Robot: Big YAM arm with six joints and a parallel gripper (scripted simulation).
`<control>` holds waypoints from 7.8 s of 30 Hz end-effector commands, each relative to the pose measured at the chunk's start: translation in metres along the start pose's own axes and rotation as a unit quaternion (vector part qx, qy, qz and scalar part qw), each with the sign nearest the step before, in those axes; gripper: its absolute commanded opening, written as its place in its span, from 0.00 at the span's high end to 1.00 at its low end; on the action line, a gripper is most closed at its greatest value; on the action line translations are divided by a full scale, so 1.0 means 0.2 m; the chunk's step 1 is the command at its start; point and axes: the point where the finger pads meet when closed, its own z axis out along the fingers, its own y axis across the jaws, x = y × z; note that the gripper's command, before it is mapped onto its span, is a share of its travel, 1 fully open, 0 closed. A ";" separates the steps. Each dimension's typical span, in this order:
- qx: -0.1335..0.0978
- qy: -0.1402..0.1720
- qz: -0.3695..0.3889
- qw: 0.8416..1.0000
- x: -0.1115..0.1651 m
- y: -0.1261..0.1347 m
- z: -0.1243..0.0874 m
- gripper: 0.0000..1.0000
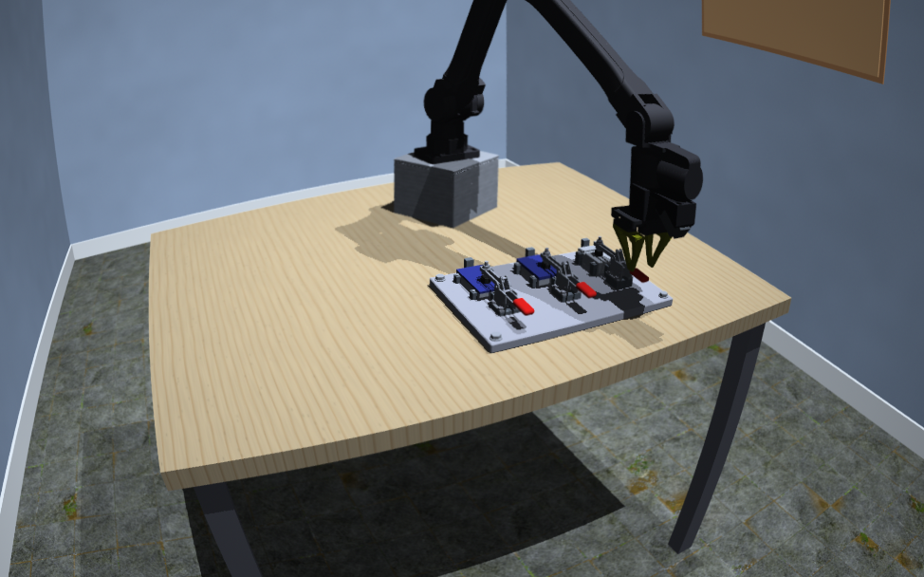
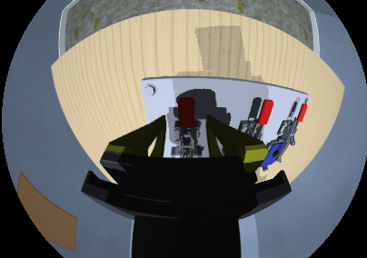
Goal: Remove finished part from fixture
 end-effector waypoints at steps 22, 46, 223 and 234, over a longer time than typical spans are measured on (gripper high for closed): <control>-0.001 0.003 0.012 1.000 0.00 -0.04 0.11 0.55; -0.004 -0.009 0.012 1.000 -0.02 -0.03 0.12 0.55; -0.005 -0.013 0.006 1.000 -0.11 0.02 0.10 0.55; -0.005 -0.014 0.006 1.000 -0.11 0.03 0.10 0.55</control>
